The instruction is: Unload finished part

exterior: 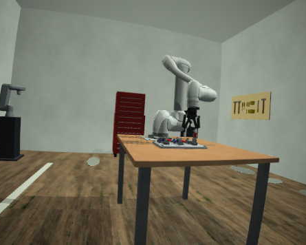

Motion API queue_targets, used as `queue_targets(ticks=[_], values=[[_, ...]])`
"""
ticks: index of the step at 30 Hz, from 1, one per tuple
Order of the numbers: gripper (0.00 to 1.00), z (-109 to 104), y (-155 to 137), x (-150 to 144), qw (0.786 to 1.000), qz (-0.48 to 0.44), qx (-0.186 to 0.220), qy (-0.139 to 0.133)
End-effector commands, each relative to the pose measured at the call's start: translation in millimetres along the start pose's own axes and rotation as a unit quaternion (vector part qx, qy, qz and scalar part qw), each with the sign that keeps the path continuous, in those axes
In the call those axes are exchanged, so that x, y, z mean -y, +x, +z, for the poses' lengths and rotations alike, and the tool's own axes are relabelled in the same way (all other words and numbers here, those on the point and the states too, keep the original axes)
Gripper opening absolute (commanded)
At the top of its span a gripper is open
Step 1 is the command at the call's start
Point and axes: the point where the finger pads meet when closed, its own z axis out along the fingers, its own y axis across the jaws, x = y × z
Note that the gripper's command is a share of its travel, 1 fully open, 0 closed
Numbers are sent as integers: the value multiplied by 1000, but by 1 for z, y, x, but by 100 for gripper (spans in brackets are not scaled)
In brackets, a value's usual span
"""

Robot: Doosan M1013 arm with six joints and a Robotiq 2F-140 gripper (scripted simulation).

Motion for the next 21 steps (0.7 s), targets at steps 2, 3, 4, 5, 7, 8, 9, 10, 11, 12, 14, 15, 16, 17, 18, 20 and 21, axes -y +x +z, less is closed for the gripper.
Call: queue_targets(ticks=[2,3,4,5,7,8,9,10,11,12,14,15,16,17,18,20,21], values=[[58,0,0,0,1000,0,0,0],[58,0,0,0,1000,0,0,0],[58,0,0,0,1000,0,0,0],[58,0,0,0,1000,0,0,0],[58,0,0,0,1000,0,0,0],[58,0,0,0,1000,0,0,0],[58,0,0,0,1000,0,0,0],[58,0,0,0,1000,0,0,0],[58,0,0,0,1000,0,0,0],[58,0,0,0,1000,0,0,0],[58,0,0,0,1000,0,0,0],[58,1,0,0,1000,0,0,0],[58,1,0,0,1000,0,0,0],[58,2,0,0,1000,0,0,0],[58,2,0,0,1000,0,0,0],[58,4,0,0,1000,0,0,0],[58,5,0,0,1000,0,0,0]])
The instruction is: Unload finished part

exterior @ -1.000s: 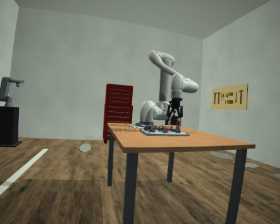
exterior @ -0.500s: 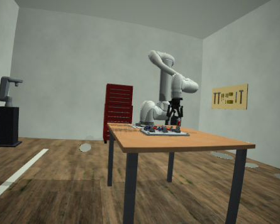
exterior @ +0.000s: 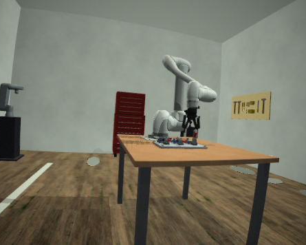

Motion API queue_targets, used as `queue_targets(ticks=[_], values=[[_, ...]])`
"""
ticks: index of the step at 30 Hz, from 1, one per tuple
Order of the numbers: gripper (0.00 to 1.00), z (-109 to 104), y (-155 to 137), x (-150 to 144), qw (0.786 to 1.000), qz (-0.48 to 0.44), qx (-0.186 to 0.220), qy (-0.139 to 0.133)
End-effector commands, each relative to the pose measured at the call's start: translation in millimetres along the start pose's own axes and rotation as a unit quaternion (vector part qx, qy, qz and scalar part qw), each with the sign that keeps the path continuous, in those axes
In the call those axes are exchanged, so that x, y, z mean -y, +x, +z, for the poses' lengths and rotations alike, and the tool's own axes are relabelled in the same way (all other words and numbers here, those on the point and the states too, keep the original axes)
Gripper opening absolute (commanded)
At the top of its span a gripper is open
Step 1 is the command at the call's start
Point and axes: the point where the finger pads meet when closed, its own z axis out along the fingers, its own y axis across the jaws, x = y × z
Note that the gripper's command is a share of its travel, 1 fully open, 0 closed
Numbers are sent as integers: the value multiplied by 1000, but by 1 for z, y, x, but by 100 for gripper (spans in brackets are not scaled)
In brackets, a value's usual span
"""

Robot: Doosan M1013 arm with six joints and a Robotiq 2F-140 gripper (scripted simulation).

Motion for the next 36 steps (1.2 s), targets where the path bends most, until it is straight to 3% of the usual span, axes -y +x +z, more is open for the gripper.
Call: queue_targets(ticks=[1,20,36], values=[[58,3,0,0,1000,0,0,0],[58,27,0,0,1000,0,0,0],[58,34,0,0,1000,0,0,0]])
